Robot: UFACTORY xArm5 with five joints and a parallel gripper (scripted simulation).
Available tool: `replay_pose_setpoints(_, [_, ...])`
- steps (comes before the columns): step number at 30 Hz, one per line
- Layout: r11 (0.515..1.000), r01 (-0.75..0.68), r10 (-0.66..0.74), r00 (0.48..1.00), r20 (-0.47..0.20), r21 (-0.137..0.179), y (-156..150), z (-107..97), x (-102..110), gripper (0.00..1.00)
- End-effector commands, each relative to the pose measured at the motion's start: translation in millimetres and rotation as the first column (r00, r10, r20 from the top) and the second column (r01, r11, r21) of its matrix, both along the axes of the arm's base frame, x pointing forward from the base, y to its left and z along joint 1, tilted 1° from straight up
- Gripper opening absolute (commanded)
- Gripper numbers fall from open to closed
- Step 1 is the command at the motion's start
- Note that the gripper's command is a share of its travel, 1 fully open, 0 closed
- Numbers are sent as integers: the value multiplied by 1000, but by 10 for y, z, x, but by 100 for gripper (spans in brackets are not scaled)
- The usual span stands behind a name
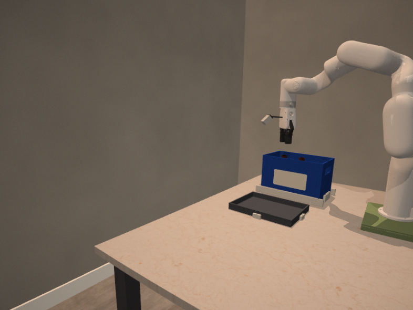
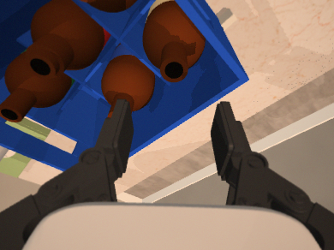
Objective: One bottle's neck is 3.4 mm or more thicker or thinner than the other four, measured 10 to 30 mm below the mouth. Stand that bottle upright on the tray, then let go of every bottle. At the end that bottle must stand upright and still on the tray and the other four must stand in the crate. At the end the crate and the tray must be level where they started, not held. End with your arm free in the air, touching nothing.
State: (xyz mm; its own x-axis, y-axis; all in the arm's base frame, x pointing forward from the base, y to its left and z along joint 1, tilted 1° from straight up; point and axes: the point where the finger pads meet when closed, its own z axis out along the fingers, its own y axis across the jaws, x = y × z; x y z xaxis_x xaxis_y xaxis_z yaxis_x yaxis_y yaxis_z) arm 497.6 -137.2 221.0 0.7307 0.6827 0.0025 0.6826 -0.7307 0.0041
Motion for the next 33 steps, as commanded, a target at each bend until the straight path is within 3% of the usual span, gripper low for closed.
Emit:
replay_pose_setpoints(1, [1000,0,0,1000,4,-1,-3,18,9,65])
replay_pose_setpoints(33, [1000,0,0,1000,4,-1,-1,-96,13,65])
